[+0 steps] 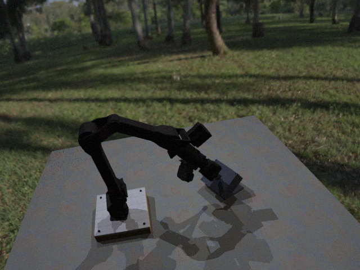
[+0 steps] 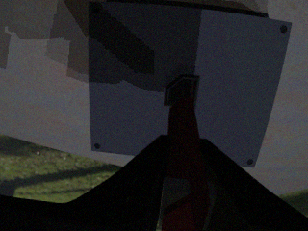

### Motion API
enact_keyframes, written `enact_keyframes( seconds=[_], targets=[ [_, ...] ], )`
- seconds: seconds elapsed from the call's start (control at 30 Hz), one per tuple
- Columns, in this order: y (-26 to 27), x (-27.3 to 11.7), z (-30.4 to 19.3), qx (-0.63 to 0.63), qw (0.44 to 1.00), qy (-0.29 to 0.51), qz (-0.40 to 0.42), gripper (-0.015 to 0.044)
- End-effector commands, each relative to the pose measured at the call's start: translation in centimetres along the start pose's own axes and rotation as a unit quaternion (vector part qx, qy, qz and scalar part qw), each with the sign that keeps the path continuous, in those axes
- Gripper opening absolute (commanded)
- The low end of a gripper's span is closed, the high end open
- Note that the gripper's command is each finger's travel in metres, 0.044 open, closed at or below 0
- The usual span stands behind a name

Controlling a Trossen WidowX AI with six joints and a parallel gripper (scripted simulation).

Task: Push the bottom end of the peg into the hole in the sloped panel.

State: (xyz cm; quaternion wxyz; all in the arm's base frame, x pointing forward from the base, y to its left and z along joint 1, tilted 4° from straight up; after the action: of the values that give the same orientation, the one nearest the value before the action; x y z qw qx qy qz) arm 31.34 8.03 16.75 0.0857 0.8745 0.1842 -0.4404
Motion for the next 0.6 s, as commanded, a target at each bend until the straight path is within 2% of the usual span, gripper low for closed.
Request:
enact_keyframes(
  seconds=[0.0,0.57],
  targets=[
    [0.0,0.5,0.1,0.003,1.000,0.000,-0.002,0.0000],
    [-0.1,1.6,0.1,0.001,1.000,0.000,-0.002,0.0000]
  ],
)
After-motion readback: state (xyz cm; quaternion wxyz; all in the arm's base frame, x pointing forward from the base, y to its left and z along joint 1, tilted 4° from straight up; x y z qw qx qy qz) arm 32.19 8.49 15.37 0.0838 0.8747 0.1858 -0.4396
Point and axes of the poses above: the point midway between the two fingers, 35 mm back from their tips, its own x axis out along the fingers, its own y axis across the jaws, z = x × y, the point moved 6 cm from there along -x, back along the fingers, and after that the axes turned 9 degrees about x, right-handed, at the moved point
